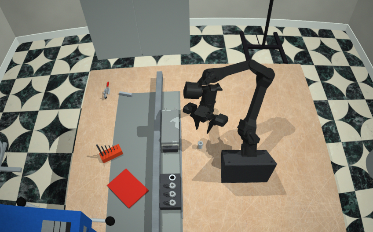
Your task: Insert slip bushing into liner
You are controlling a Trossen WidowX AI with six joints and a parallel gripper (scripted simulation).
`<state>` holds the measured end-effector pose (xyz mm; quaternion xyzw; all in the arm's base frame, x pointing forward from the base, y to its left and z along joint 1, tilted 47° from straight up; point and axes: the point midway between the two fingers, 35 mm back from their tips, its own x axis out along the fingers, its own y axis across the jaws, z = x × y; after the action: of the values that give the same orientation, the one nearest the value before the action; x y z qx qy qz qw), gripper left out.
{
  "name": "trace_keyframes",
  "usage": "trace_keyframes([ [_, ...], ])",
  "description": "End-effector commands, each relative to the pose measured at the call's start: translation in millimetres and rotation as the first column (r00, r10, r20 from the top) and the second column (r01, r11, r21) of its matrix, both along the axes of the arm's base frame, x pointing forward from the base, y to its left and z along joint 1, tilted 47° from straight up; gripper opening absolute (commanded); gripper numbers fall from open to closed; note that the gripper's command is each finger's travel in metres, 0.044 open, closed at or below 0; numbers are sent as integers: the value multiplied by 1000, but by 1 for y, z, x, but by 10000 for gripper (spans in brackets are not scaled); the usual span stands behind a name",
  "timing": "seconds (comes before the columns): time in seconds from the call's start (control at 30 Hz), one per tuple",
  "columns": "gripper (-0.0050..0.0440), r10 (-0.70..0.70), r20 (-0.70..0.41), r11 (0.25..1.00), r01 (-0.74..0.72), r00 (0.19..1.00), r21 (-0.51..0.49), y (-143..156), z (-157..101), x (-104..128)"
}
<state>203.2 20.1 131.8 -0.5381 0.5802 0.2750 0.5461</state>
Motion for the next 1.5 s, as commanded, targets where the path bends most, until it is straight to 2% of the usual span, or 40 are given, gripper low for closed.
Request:
trace_keyframes([
  [0.0,233,-81,-39,983,73,996,-166,-1,-4,5],
  [0.13,233,-111,-35,916,88,993,-392,-1,-10,12],
  [0.23,233,-107,-25,890,85,994,-448,0,-11,14],
  [0.57,233,-110,-31,891,84,994,-447,-1,-12,12],
  [0.63,281,-156,7,883,143,988,-447,-6,-18,12],
  [0.67,305,-209,67,878,217,976,-426,-11,-21,13],
  [0.73,353,-356,217,838,413,909,-356,-24,-34,15],
  [0.87,440,-512,366,752,612,777,-247,-41,-49,15],
  [0.93,440,-579,429,696,694,693,-182,-45,-52,15],
  [0.97,440,-588,437,688,705,680,-172,-46,-53,15],
  [1.47,440,-583,429,692,699,690,-183,-51,-59,16],
])
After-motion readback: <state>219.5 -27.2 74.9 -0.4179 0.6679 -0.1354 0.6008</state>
